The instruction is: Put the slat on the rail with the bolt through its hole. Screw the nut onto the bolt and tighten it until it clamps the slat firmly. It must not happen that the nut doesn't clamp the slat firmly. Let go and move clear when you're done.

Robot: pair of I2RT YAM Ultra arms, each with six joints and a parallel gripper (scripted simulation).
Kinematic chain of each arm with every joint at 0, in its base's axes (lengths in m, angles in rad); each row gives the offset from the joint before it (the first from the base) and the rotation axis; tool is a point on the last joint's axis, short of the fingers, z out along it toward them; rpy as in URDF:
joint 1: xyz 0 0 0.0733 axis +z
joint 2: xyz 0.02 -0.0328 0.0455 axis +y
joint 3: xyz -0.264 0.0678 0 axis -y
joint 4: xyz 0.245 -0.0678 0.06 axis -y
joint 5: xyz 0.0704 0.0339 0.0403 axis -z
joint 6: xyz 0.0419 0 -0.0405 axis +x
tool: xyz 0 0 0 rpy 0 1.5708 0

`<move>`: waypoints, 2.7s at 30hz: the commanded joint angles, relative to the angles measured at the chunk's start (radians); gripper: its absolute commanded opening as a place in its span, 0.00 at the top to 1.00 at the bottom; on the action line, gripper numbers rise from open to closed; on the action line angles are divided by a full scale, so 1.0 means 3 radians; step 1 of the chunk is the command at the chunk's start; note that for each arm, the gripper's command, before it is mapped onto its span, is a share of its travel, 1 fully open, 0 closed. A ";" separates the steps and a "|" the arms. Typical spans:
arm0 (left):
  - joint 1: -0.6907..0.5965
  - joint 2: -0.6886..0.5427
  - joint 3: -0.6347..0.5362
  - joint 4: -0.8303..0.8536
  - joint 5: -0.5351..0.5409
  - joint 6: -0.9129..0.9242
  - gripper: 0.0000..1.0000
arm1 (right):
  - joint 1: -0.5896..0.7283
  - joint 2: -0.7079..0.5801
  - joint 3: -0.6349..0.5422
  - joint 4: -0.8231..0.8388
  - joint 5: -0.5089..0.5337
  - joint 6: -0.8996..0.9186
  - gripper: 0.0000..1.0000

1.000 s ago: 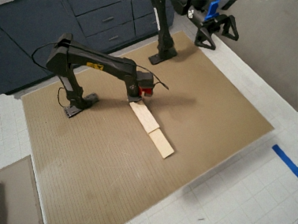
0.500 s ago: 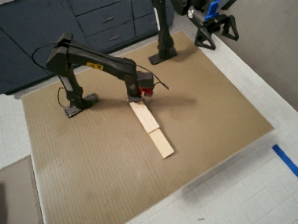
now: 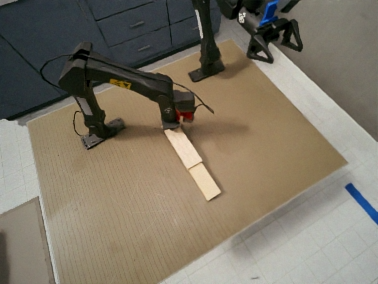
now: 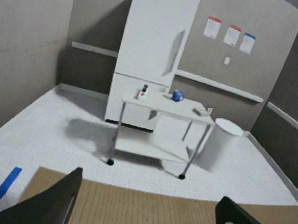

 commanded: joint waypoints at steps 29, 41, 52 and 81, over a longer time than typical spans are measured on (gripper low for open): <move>0.0000 -0.0007 0.0018 0.0016 0.0000 0.0000 0.00 | -0.0014 0.0041 -0.0102 0.0096 -0.0027 0.1996 0.88; 0.0000 -0.0007 0.0018 0.0016 0.0000 0.0000 0.00 | -0.0016 0.0012 -0.0104 0.0100 -0.0024 0.3314 0.88; 0.0000 -0.0007 0.0018 0.0016 0.0000 0.0000 0.00 | -0.0020 0.0011 -0.0105 0.0102 -0.0028 0.4614 0.88; 0.0000 -0.0007 0.0018 0.0016 0.0000 0.0000 0.00 | -0.0008 -0.0004 -0.0127 0.0126 -0.0005 0.7111 0.88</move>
